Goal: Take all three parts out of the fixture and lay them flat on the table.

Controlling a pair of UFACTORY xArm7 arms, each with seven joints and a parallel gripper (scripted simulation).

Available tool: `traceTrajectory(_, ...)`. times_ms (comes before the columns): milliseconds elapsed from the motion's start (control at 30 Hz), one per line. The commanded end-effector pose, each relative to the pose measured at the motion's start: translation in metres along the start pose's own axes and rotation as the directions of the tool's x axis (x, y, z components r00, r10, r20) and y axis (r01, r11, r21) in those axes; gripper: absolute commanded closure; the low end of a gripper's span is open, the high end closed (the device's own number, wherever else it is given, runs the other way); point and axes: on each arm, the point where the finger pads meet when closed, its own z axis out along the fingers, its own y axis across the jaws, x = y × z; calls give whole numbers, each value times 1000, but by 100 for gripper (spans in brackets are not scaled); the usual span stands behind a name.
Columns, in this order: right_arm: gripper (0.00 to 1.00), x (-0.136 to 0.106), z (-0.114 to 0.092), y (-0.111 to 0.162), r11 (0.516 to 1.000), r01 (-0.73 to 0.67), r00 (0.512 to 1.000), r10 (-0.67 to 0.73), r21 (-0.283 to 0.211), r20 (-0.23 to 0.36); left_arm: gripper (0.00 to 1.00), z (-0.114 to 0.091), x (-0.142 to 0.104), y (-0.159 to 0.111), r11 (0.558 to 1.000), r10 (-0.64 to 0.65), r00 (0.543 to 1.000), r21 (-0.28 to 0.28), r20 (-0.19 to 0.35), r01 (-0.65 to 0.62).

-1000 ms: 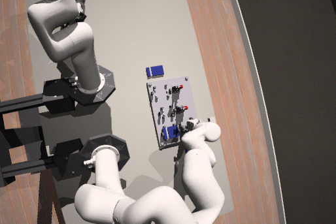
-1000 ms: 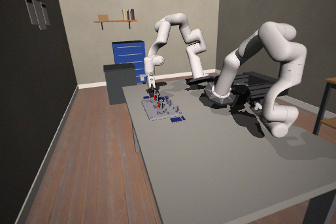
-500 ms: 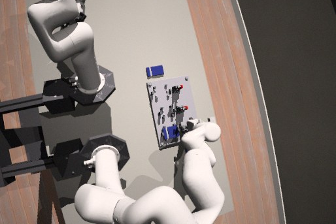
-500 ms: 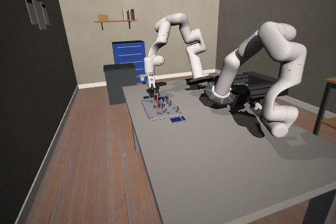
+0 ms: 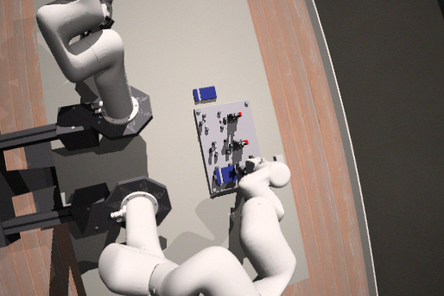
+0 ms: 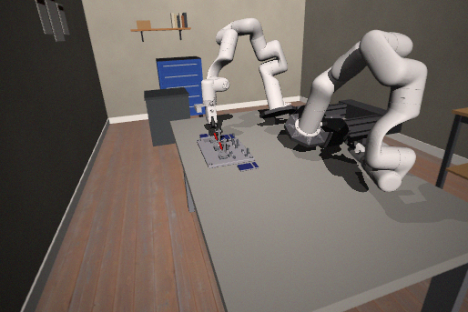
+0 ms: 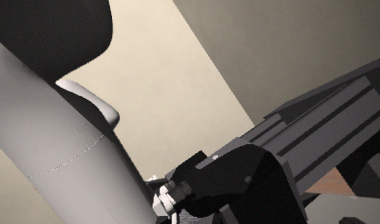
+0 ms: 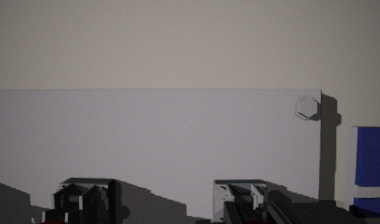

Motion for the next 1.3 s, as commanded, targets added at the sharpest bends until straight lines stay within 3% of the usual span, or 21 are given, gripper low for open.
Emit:
traceTrajectory(0, 100, 0, -1, -1, 1000, 0, 1000, 0, 2, -3, 0, -1, 0, 0, 1000, -1, 1000, -1, 1, 1)
traceTrajectory(600, 100, 0, -1, -1, 1000, 0, 1000, 0, 2, -3, 0, -1, 0, 0, 1000, -1, 1000, -1, 1, 1)
traceTrajectory(633, 52, 0, -1, -1, 1000, 0, 1000, 0, 2, -3, 0, -1, 0, 0, 1000, -1, 1000, -1, 1, 1)
traceTrajectory(1267, 52, 0, -1, -1, 1000, 0, 1000, 0, 2, -3, 0, -1, 0, 0, 1000, -1, 1000, -1, 1, 1)
